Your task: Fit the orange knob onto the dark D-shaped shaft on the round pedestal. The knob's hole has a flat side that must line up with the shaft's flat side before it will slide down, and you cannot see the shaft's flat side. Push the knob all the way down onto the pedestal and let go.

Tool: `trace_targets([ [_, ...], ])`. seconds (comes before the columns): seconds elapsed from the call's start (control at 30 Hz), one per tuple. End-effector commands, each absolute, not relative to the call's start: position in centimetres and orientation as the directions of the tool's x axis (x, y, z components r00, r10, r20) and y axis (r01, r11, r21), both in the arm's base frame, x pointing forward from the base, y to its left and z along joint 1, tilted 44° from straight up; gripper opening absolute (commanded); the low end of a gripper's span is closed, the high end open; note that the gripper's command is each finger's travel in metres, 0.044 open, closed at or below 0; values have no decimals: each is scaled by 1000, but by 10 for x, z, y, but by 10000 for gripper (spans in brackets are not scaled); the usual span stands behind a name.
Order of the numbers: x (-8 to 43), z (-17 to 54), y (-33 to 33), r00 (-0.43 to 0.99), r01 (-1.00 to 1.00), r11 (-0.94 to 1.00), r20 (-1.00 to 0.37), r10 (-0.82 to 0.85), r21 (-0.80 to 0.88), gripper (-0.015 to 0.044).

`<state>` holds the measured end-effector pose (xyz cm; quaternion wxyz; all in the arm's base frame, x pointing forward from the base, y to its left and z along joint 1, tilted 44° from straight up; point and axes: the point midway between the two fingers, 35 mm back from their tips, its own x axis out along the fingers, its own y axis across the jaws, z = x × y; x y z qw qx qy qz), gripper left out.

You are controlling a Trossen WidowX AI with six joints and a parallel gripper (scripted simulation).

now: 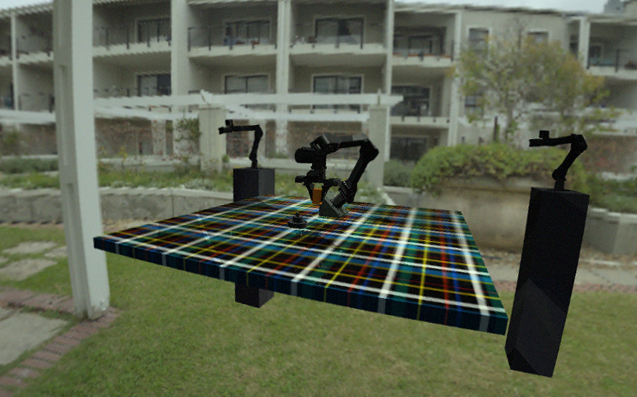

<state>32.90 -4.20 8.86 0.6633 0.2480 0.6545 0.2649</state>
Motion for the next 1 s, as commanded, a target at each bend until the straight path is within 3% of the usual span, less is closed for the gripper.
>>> trace_targets([
  [0.0, 331, 77, -52, 5, -39, 740, -741, 672, 671, 0],
  [0.97, 326, 8, -90, -14, -59, 727, -729, 685, 684, 0],
])
